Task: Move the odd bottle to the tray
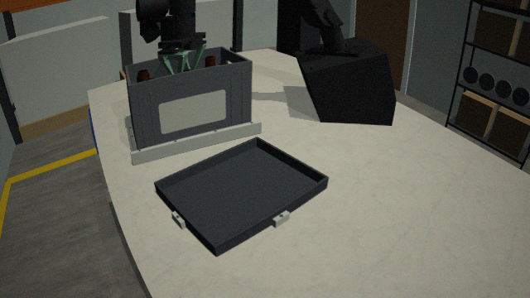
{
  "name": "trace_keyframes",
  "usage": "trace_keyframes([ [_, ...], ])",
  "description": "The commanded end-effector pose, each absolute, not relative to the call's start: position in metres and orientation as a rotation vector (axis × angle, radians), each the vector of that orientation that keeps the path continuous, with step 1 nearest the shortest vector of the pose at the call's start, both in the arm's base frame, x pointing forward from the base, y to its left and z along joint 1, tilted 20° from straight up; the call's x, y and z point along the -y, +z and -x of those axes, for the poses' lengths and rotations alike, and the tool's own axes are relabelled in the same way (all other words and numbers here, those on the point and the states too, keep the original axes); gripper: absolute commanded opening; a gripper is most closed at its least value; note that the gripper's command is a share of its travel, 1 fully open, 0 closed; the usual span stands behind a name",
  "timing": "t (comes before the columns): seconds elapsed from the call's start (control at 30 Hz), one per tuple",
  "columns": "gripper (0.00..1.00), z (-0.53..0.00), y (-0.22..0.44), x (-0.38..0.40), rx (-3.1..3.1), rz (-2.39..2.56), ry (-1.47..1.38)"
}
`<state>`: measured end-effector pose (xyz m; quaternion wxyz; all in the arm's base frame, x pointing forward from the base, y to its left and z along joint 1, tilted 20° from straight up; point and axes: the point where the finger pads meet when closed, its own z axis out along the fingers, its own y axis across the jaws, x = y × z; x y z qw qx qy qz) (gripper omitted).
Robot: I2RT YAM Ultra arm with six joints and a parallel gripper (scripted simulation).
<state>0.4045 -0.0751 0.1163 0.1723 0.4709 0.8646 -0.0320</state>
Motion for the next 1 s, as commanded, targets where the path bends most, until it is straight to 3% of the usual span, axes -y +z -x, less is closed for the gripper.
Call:
trace_keyframes([
  [0.0,0.61,-0.4052,0.1244,0.0749,-2.43,-1.317,-0.081],
  [0.77,0.61,-0.4052,0.1244,0.0749,-2.43,-1.317,-0.081],
  [0.8,0.0,-0.4052,0.1244,0.0749,-2.43,-1.317,-0.081],
  [0.97,0.0,-0.4043,0.1241,0.0749,-2.432,-1.32,-0.084],
])
